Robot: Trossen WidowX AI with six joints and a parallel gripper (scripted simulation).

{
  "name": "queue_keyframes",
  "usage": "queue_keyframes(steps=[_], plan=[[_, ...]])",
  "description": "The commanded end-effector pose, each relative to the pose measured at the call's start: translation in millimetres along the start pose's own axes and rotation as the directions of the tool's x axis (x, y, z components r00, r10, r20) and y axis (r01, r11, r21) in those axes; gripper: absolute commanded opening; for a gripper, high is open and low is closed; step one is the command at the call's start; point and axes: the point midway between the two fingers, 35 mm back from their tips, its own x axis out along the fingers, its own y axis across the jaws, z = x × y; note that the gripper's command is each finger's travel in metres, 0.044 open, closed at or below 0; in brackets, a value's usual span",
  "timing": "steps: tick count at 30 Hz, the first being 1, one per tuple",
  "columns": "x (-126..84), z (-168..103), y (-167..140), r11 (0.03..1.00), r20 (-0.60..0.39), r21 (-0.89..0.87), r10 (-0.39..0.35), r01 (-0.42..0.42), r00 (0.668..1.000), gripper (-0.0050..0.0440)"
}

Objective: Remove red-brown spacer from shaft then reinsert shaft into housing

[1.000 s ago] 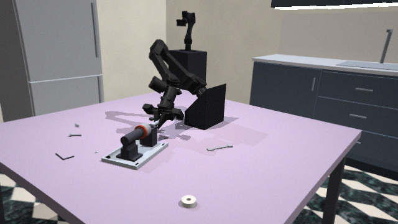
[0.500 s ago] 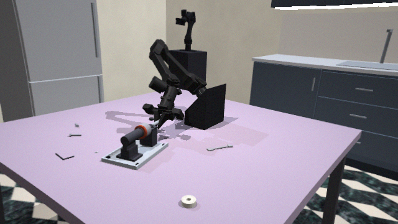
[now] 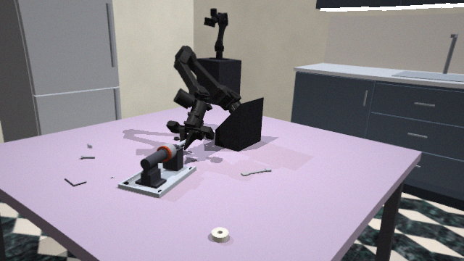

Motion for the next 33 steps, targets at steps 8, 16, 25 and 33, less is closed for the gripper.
queue_keyframes(steps=[8,16,25,33], plan=[[-3.9,-3.1,3.9,1.000,-0.016,0.003,0.008,-0.008,1.000,-0.0050],[-4.3,-2.7,3.9,1.000,-0.016,0.003,0.008,-0.008,1.000,-0.0050],[-4.9,-2.0,3.9,1.000,-0.016,0.003,0.008,-0.008,1.000,-0.0050],[-5.3,-1.6,3.9,1.000,-0.016,0.003,0.008,-0.008,1.000,-0.0050]])
